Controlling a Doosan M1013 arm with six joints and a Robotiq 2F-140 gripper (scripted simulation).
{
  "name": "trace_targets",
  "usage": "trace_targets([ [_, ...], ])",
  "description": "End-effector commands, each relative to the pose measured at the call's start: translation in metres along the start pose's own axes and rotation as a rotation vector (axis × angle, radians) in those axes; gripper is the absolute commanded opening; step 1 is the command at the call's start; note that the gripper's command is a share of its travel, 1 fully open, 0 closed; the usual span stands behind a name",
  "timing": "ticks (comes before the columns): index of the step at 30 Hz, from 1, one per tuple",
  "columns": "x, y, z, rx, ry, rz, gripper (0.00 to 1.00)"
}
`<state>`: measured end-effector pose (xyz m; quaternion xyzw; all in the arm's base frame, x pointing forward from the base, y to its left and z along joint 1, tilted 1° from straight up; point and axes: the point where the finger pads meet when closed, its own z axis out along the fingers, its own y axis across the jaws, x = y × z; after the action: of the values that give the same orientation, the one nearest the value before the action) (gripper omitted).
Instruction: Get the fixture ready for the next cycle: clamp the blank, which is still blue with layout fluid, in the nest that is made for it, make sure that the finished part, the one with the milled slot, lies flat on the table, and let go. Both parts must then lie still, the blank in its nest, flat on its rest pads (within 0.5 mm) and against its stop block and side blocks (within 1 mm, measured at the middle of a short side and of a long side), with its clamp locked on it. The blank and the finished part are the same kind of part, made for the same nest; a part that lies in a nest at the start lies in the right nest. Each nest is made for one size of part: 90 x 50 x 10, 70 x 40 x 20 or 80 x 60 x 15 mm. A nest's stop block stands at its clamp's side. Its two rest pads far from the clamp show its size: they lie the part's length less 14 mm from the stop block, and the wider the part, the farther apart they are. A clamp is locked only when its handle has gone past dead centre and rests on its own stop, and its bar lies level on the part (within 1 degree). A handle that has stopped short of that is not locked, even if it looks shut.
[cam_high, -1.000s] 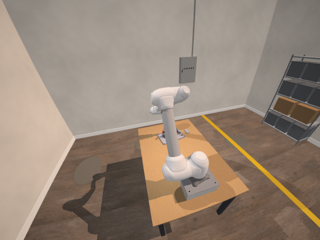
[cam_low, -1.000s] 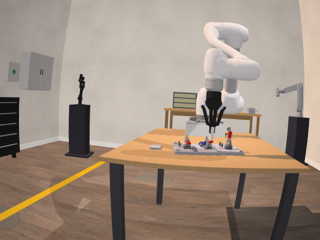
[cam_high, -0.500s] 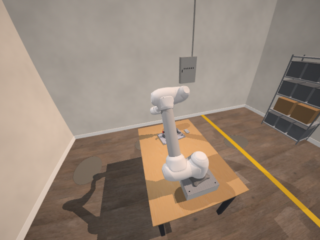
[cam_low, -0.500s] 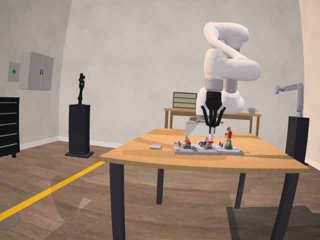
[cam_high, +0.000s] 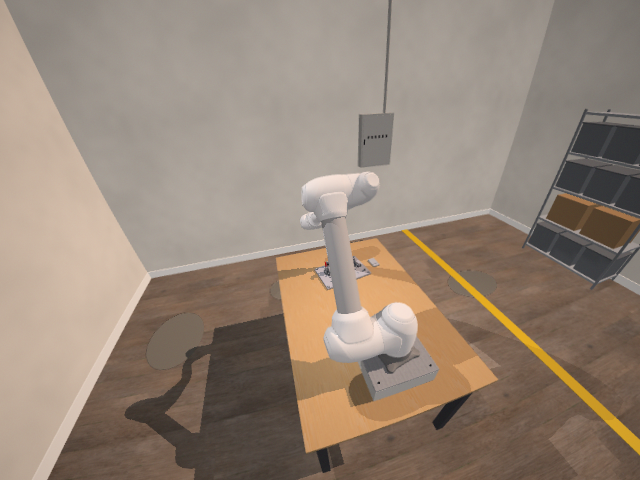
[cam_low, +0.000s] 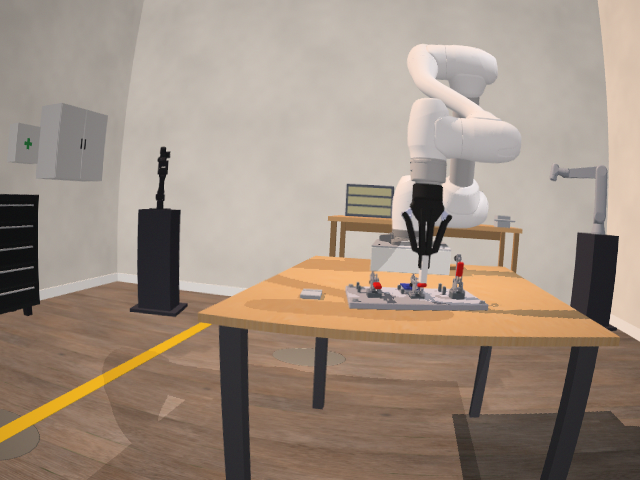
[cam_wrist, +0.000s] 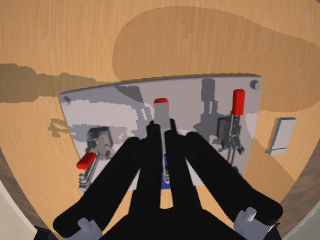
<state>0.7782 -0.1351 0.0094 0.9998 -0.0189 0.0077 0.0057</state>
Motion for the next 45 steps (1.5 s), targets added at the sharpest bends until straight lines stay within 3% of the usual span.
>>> trace_targets([
  [1, 0.0, 0.0, -0.0002, 0.0, 0.0, 0.0, 0.0],
  [45, 0.0, 0.0, 0.0044, 0.0, 0.0, 0.0, 0.0],
])
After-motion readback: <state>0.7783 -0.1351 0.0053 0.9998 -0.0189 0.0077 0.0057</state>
